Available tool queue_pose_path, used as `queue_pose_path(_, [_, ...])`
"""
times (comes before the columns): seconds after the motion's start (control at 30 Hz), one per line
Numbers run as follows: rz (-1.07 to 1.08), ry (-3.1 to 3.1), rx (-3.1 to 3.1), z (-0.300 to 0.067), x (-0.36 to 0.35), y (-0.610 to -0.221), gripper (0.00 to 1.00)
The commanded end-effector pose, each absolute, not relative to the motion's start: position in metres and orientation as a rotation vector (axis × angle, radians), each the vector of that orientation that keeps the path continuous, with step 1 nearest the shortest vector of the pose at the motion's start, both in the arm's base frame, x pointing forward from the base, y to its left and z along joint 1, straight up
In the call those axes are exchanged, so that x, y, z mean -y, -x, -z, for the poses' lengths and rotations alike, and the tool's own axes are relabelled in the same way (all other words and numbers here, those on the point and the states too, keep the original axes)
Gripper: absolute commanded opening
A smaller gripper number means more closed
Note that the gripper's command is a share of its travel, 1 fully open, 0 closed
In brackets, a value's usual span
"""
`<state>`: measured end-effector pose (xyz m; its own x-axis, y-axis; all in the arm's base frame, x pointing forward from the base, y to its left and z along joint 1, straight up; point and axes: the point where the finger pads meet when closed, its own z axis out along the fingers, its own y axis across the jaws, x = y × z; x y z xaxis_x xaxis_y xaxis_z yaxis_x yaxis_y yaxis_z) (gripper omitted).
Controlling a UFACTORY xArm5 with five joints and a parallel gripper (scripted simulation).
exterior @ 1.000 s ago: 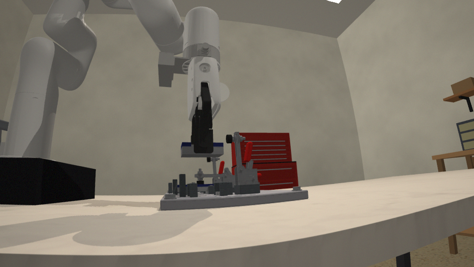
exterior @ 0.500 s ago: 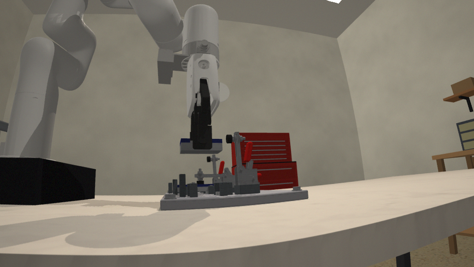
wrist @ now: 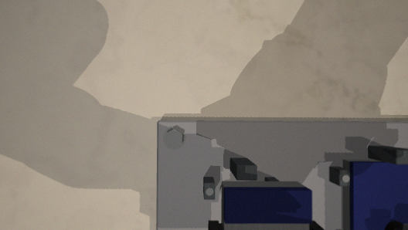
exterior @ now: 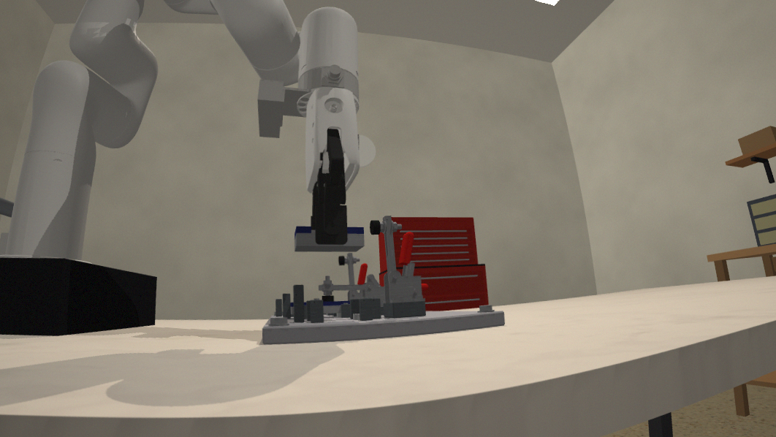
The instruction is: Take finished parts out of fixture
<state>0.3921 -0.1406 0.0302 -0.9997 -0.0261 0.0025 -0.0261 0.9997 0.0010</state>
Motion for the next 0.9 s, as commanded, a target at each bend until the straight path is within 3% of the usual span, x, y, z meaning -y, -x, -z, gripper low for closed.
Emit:
queue_pose_path(0.0, [0.0,-0.041,3.142,-0.031,0.141,-0.393,0.0])
queue_pose_path(0.87, [-0.001,-0.041,3.142,-0.031,0.156,-0.394,0.0])
